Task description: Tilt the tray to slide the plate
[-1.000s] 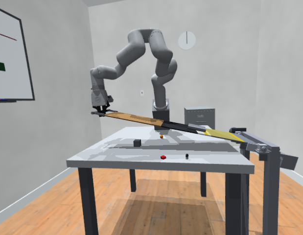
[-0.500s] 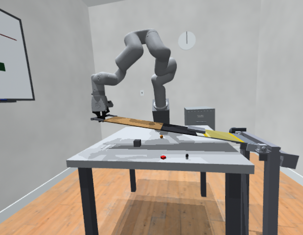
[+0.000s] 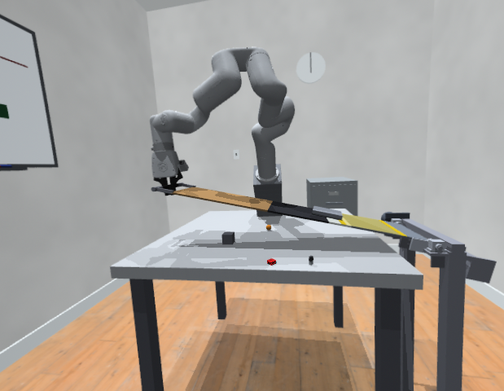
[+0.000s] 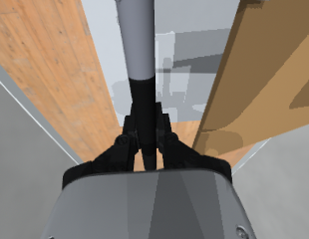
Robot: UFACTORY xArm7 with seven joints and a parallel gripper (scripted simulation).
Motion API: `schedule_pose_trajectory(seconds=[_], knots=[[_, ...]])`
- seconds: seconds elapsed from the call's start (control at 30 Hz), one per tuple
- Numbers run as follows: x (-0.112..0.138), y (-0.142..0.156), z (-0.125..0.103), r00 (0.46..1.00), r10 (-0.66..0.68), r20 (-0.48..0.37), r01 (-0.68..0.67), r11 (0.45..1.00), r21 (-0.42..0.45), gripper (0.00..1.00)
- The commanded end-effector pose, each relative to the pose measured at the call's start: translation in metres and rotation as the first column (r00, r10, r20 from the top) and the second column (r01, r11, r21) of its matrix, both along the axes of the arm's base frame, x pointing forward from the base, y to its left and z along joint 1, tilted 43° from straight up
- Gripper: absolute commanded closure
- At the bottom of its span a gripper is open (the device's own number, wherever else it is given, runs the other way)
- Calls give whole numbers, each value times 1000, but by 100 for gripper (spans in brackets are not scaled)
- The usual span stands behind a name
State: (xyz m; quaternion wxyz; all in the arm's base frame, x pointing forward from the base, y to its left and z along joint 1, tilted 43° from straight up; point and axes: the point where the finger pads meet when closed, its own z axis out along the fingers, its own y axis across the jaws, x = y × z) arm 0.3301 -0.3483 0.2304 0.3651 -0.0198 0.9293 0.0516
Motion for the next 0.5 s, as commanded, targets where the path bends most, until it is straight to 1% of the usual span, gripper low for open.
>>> schedule_pose_trajectory(seconds=[0.0,0.07,0.1,0.27,0.3,0.47], knots=[[-14,0,14,1000,-30,1,30,999,-25,100],[9,-5,-10,1000,-30,1,30,999,-25,100],[12,-6,-14,1000,-30,1,30,999,-25,100],[12,-6,-14,1000,-30,1,30,999,-25,100],[17,-6,-19,1000,-30,1,30,999,-25,100],[18,-6,-20,1000,-30,1,30,999,-25,100]])
